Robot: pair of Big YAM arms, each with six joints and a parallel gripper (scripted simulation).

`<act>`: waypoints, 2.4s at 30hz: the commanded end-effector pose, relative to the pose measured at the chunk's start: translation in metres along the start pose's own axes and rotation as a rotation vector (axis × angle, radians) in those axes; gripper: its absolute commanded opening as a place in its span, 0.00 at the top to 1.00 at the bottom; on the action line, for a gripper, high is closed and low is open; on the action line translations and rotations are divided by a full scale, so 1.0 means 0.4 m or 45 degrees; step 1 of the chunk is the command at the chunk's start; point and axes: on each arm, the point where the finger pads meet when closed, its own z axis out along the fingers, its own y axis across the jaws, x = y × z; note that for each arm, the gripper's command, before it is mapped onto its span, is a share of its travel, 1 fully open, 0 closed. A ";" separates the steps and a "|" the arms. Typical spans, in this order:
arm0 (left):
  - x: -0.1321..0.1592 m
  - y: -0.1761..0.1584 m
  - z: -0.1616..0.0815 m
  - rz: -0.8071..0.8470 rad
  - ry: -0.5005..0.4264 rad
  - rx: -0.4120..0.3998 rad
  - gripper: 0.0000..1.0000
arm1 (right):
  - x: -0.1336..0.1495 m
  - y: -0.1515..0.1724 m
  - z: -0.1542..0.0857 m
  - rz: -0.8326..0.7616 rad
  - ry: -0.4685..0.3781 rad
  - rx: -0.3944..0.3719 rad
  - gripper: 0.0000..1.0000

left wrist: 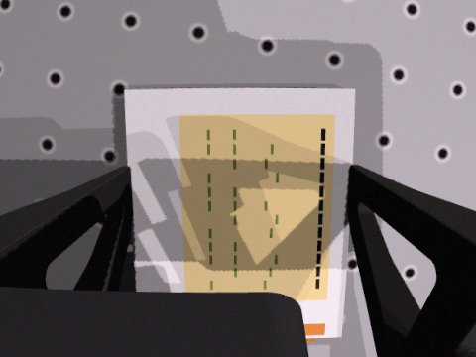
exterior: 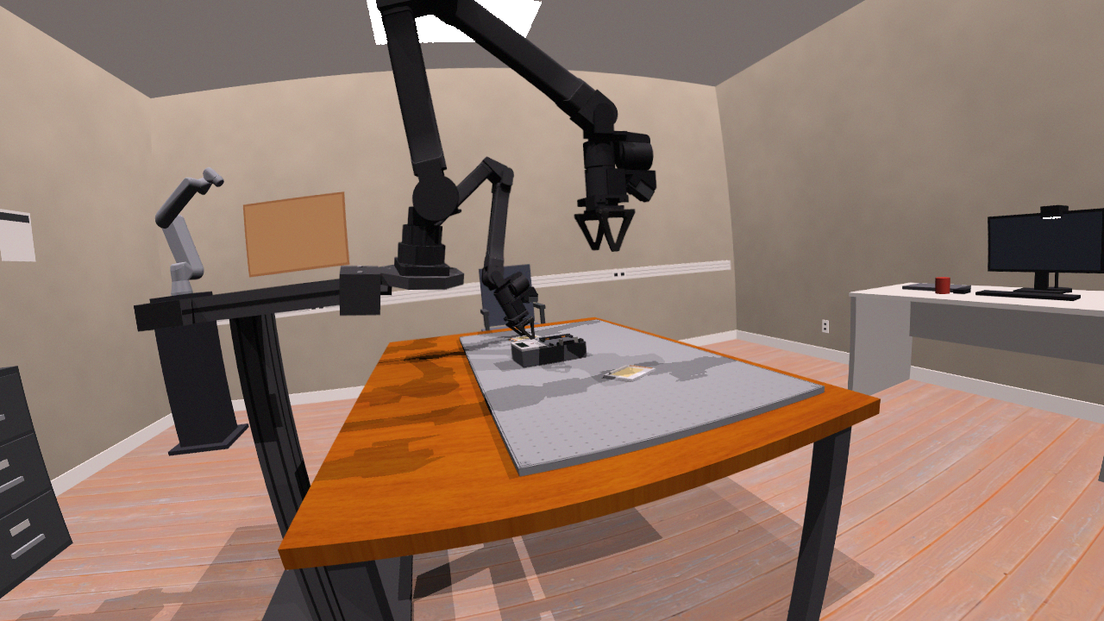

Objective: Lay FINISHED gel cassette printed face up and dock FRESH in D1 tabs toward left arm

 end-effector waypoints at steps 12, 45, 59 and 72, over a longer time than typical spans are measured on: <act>-0.005 0.001 -0.003 0.000 -0.006 -0.004 1.00 | -0.056 -0.008 -0.034 -0.011 -0.039 -0.002 0.00; -0.006 0.001 -0.002 0.000 -0.006 -0.002 0.02 | -0.056 -0.008 -0.034 -0.011 -0.039 -0.002 0.00; -0.006 0.001 -0.012 0.000 -0.006 -0.002 0.02 | -0.056 -0.008 -0.034 -0.011 -0.039 -0.002 0.00; -0.006 0.001 -0.022 0.000 -0.006 -0.002 0.02 | -0.056 -0.008 -0.034 -0.011 -0.039 -0.002 0.00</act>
